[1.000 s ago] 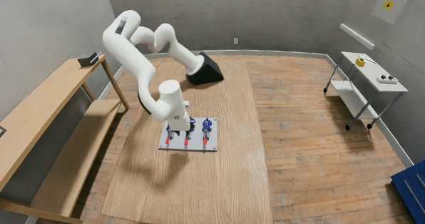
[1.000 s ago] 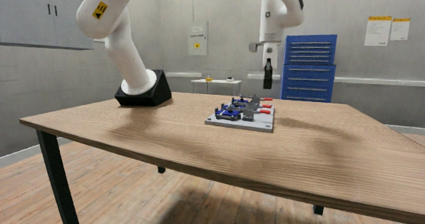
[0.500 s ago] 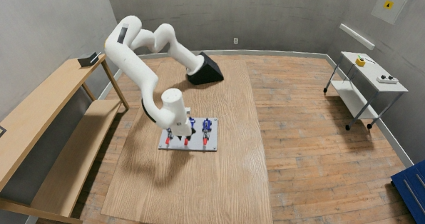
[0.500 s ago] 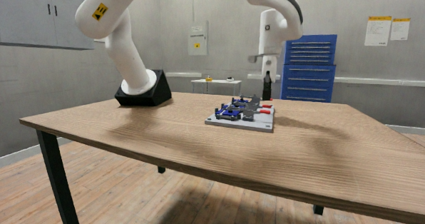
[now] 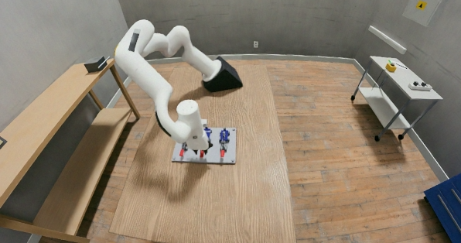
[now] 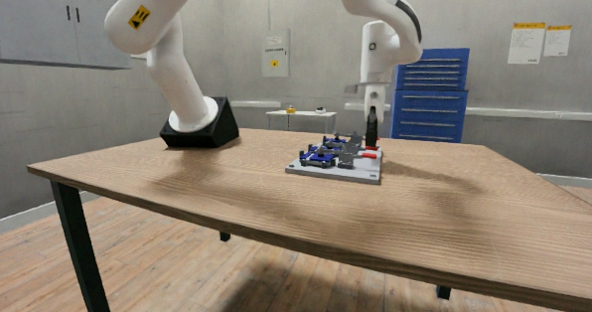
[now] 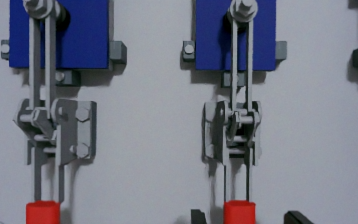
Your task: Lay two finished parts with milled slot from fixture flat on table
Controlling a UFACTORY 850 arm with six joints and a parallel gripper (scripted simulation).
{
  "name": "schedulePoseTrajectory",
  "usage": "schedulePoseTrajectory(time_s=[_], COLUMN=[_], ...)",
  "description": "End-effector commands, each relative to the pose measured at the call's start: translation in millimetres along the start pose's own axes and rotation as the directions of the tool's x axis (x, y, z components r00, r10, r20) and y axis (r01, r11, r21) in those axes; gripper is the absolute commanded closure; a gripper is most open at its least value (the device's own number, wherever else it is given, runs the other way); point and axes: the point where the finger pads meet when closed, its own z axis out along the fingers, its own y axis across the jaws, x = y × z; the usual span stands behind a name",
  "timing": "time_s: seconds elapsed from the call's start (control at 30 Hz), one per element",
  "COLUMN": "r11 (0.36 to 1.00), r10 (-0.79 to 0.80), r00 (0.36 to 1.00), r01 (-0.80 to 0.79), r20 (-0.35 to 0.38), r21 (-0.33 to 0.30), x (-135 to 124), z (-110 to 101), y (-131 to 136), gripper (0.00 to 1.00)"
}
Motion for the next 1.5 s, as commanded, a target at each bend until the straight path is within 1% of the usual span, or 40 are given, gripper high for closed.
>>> schedulePoseTrajectory(time_s=[0.0, 0.4, 0.83, 1.47], r11=[1.0, 1.0, 1.0, 1.0], r10=[0.0, 0.0, 0.0, 0.0], r00=[1.0, 1.0, 1.0, 1.0], r01=[0.0, 0.0, 0.0, 0.0], r20=[0.002, 0.002, 0.002, 0.002], r21=[0.0, 0.0, 0.0, 0.0], x=[-1, -1, -2, -2], z=[-1, 1, 24, 27], y=[0, 0, 0, 0], gripper=[0.52, 0.52, 0.52, 0.52])
